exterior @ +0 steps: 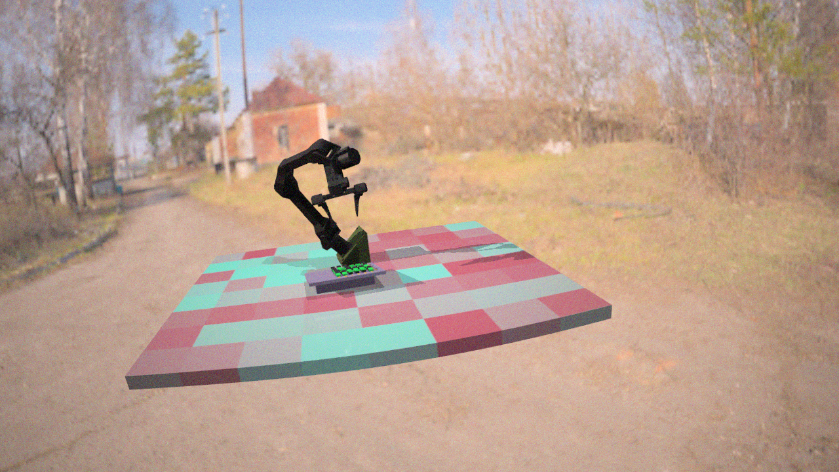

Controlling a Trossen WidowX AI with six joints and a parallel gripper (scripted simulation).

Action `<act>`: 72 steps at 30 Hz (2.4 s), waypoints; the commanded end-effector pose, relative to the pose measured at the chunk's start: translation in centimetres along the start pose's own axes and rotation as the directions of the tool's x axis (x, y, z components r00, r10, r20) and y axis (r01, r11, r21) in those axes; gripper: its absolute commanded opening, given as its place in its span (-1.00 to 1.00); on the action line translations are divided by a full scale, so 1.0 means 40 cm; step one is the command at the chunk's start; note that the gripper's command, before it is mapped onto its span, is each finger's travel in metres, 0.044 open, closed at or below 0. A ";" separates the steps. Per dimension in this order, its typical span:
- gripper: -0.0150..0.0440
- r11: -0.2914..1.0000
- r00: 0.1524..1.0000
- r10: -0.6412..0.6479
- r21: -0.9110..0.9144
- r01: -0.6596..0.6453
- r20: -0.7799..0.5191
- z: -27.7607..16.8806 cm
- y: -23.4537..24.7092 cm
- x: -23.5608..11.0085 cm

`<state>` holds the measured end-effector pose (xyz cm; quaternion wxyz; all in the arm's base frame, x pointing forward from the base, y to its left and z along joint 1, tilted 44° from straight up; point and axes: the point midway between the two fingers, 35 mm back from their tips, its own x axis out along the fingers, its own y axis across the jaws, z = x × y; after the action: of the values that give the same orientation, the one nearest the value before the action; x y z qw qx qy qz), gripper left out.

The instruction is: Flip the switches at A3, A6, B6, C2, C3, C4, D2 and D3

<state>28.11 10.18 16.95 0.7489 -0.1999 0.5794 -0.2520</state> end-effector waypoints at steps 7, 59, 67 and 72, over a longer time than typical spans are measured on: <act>0.24 0.992 0.992 -0.089 -0.100 0.080 -0.085 0.131 0.015 0.225; -0.49 0.989 0.988 -0.106 -0.114 0.093 -0.116 0.136 -0.001 0.402; -0.49 0.989 0.988 -0.106 -0.114 0.093 -0.116 0.135 -0.001 0.404; -0.49 0.989 0.988 -0.106 -0.114 0.093 -0.116 0.135 -0.001 0.406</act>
<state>36.60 0.36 5.91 0.6871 -0.2506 0.6265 -0.2693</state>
